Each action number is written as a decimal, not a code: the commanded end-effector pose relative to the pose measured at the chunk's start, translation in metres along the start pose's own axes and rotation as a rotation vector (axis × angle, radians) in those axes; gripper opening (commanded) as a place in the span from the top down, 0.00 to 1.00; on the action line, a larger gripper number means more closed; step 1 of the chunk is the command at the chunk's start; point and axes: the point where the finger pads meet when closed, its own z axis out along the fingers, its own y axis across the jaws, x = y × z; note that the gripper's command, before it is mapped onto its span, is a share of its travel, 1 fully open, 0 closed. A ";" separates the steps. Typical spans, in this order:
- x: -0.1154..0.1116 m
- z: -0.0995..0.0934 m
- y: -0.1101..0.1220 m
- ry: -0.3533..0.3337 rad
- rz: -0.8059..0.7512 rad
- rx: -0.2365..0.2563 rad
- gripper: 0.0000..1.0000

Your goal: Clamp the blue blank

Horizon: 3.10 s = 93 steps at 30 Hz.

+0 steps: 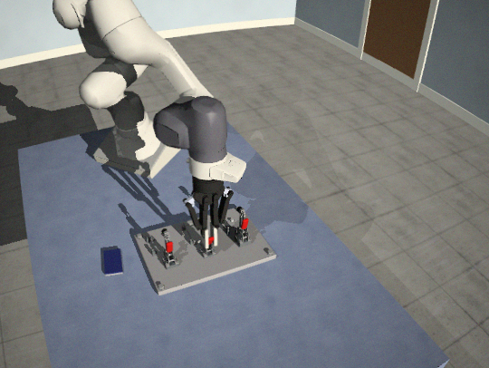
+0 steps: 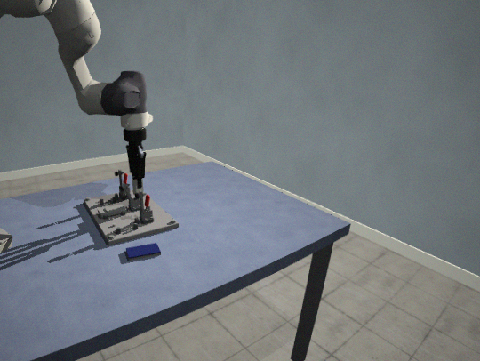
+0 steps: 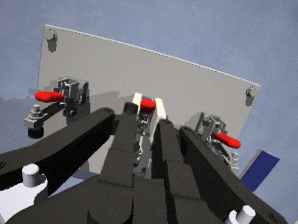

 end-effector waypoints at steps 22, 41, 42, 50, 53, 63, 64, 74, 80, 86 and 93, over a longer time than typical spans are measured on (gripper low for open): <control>-0.007 0.002 0.001 -0.014 0.008 -0.006 1.00; -0.019 0.001 0.000 -0.014 0.008 -0.006 1.00; -0.019 0.001 0.000 -0.014 0.008 -0.006 1.00; -0.019 0.001 0.000 -0.014 0.008 -0.006 0.72; -0.019 0.001 0.000 -0.014 0.008 -0.006 0.72; -0.019 0.001 0.000 -0.014 0.008 -0.006 0.72; -0.019 0.001 0.000 -0.014 0.008 -0.006 0.72; -0.019 0.001 0.000 -0.014 0.008 -0.006 0.72; -0.019 -0.002 0.000 -0.014 0.008 -0.006 0.72; -0.018 -0.018 0.000 -0.014 0.008 -0.006 0.72; -0.018 -0.047 0.000 -0.014 0.008 -0.006 0.72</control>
